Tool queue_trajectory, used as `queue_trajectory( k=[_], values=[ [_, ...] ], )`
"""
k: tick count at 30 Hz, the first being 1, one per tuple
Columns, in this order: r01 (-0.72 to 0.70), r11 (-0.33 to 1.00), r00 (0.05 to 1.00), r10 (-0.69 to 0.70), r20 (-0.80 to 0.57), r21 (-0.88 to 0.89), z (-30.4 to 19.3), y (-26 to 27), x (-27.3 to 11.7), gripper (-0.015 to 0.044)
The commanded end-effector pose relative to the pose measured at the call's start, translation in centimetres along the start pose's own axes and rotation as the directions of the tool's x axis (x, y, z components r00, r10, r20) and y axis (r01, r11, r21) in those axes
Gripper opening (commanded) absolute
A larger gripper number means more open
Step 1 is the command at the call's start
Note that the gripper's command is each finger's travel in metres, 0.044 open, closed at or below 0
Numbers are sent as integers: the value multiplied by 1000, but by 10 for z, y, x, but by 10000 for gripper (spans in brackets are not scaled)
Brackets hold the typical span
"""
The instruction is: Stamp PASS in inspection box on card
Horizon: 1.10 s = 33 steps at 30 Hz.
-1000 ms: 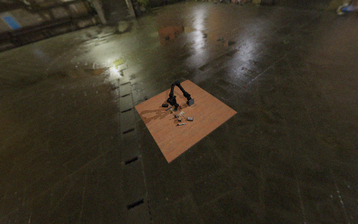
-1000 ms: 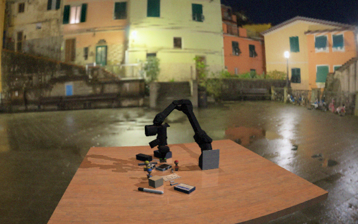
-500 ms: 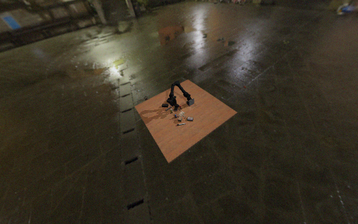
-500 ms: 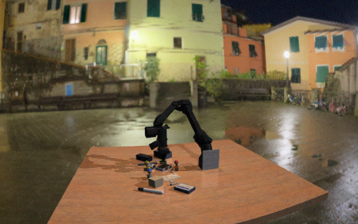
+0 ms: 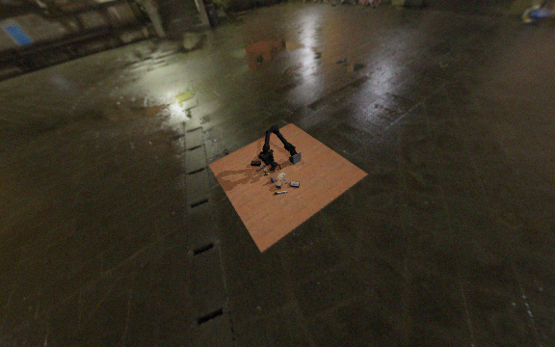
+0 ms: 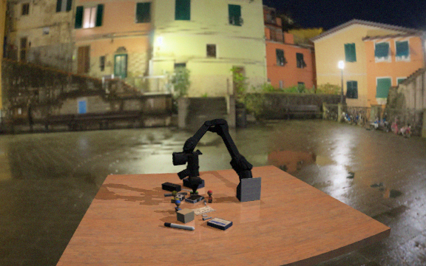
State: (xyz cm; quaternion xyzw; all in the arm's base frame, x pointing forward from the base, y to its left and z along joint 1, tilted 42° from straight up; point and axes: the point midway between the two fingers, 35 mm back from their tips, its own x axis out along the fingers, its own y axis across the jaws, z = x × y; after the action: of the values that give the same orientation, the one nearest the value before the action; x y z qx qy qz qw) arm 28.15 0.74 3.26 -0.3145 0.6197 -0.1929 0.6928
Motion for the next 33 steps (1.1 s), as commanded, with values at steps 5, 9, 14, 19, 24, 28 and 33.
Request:
queue_trajectory(
  k=[5, 9, 14, 19, 24, 28, 33],
  values=[
    [6, 1000, 1000, -6, -1, -8, -1, 0, 6, 0],
    [6, 1000, 1000, -6, -1, -8, -2, 0, 9, 0],
    [6, 1000, 1000, -6, -1, -8, -2, 0, 9, 0],
    [7, 1000, 1000, -7, -1, 0, -2, 0, 10, 0],
    [7, 1000, 1000, -7, -1, 0, -2, 0, 11, 0],
    [7, 1000, 1000, -7, -1, 0, -2, 0, 12, 0],
    [7, 1000, 1000, -7, -1, 0, -2, 0, 13, 0]
  ],
)
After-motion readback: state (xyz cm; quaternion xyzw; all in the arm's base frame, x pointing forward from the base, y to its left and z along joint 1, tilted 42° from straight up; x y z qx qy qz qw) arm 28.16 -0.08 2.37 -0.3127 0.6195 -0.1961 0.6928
